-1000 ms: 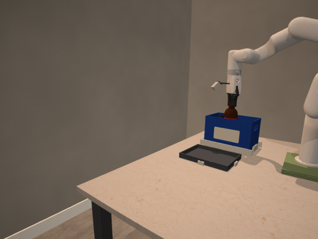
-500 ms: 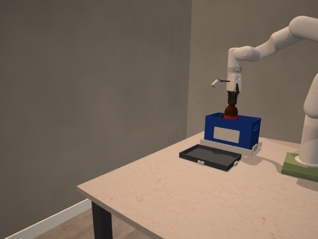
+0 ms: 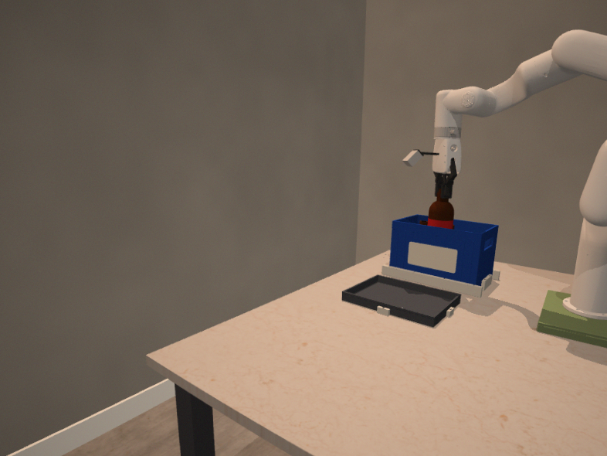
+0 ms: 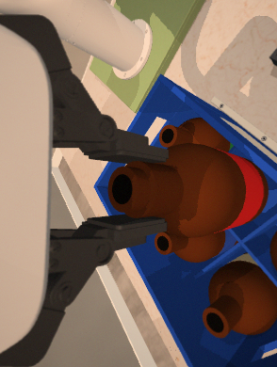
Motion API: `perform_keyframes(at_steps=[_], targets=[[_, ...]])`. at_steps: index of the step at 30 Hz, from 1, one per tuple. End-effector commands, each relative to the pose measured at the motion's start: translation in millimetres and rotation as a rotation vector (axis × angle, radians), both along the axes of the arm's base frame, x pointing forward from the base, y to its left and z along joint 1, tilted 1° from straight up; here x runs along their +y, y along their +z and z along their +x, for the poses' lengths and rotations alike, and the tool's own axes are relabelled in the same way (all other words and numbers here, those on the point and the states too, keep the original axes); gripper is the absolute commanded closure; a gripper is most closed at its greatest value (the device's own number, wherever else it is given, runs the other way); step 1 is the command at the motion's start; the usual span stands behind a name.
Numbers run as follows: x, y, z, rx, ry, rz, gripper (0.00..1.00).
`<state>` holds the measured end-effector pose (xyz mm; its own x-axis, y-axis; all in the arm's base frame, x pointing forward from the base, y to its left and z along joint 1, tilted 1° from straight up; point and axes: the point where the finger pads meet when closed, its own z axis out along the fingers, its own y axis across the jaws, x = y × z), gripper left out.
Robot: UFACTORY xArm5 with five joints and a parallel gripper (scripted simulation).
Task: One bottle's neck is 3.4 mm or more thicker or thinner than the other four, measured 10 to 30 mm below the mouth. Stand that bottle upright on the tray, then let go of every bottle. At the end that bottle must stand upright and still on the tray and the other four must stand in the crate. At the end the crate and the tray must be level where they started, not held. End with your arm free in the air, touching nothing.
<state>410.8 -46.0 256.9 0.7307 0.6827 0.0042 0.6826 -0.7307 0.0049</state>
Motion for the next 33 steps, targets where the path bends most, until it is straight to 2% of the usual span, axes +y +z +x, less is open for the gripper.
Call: perform_keyframes(at_steps=[1, 18, 33], targets=[[-0.1, 1.7, 0.9, -0.004, 0.0, 0.0, 1.0], [-0.1, 3.0, 0.9, -0.004, 0.0, 0.0, 1.0], [0.0, 12.8, 0.6, -0.004, 0.0, 0.0, 1.0]])
